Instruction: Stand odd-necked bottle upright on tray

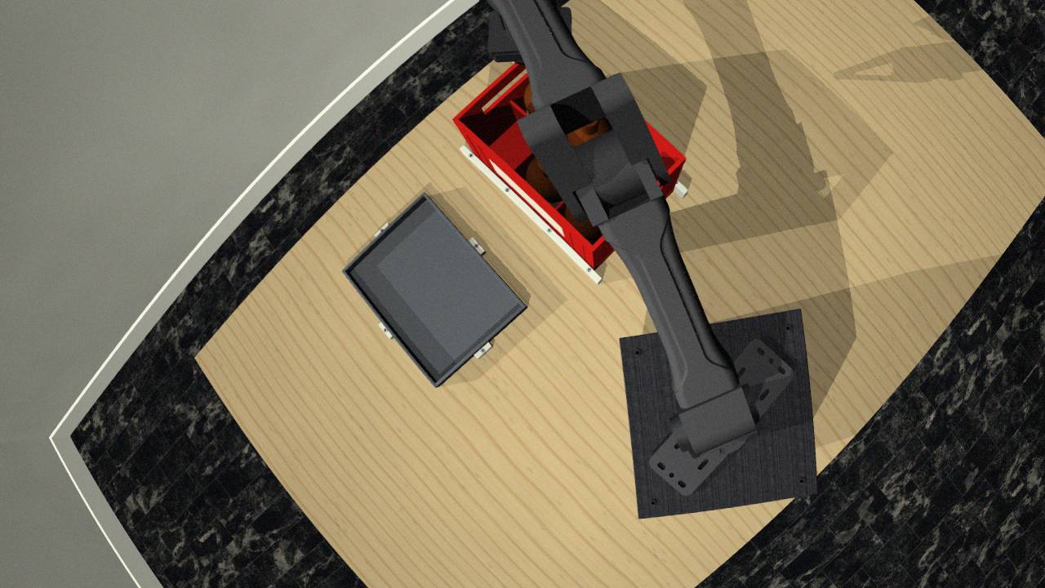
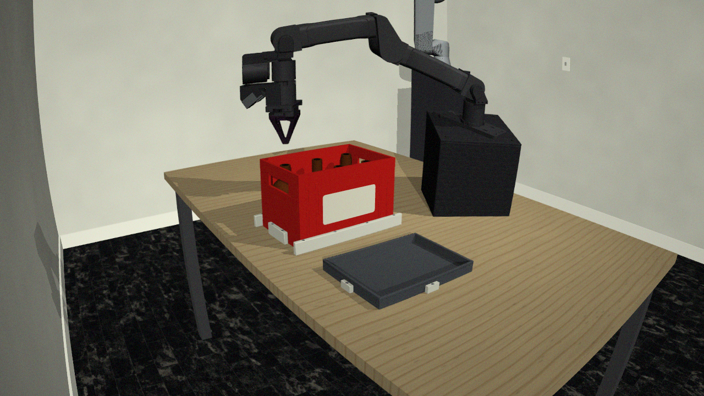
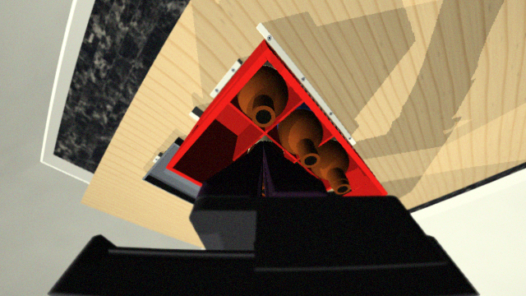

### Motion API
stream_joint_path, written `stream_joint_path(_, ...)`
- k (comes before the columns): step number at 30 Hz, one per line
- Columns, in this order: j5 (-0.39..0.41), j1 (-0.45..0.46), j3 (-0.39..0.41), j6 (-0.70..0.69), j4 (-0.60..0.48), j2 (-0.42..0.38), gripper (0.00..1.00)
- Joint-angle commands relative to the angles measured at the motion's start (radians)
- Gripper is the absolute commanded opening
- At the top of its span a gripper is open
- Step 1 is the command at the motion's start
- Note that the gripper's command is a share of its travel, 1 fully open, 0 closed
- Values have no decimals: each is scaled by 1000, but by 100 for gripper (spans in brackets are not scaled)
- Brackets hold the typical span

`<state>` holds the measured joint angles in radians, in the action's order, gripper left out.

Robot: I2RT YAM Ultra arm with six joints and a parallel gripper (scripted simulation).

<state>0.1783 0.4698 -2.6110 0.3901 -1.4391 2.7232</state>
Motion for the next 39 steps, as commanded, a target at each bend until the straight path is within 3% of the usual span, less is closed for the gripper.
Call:
stream_joint_path(1, 6, 20, -39, -5, -10, -15, 0)
stream_joint_path(12, 6, 20, -39, -5, -10, -15, 0)
stream_joint_path(15, 5, 3, -23, 12, 1, -50, 0)
stream_joint_path(18, 0, -44, 57, 45, 26, -77, 0)
stream_joint_path(24, -5, -130, 286, 128, 113, -210, 0)
stream_joint_path(26, -5, -130, 286, 128, 113, -210, 0)
stream_joint_path(27, -8, -145, 358, 146, 159, -252, 0)
stream_joint_path(29, -11, -146, 413, 162, 189, -283, 0)
stream_joint_path(39, -14, -144, 462, 170, 229, -311, 0)
